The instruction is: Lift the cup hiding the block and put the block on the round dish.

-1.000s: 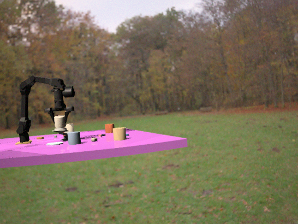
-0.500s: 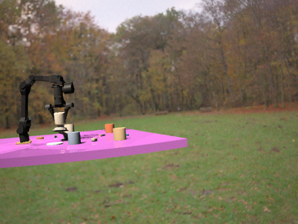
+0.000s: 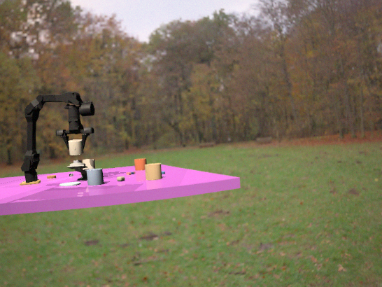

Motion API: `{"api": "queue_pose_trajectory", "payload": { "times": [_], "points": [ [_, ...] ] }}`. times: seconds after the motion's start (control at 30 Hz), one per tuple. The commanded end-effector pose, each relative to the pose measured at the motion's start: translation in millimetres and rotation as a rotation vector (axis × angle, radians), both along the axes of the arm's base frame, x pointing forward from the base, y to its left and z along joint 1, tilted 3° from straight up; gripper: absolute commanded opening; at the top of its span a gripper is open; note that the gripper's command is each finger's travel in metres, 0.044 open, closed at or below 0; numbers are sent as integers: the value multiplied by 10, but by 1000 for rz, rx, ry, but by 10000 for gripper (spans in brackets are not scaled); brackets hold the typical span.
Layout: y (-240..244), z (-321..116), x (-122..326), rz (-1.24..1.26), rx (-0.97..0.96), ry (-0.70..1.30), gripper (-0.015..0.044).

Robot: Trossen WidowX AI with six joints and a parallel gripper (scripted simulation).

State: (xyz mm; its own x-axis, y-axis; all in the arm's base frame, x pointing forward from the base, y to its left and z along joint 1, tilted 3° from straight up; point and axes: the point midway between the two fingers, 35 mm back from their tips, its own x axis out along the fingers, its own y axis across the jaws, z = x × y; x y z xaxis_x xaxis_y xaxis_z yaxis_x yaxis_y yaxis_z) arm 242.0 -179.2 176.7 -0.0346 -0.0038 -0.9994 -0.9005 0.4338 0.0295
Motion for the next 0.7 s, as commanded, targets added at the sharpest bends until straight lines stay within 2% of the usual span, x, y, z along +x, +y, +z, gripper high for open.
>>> {"api": "queue_pose_trajectory", "payload": {
  "times": [0.0,0.33,0.67],
  "points": [
    [-4,84,-4,-5,-13,-9,0],
    [16,211,-25,-5,-12,-9,0],
    [19,142,-20,0,0,0,0]
  ]
}}
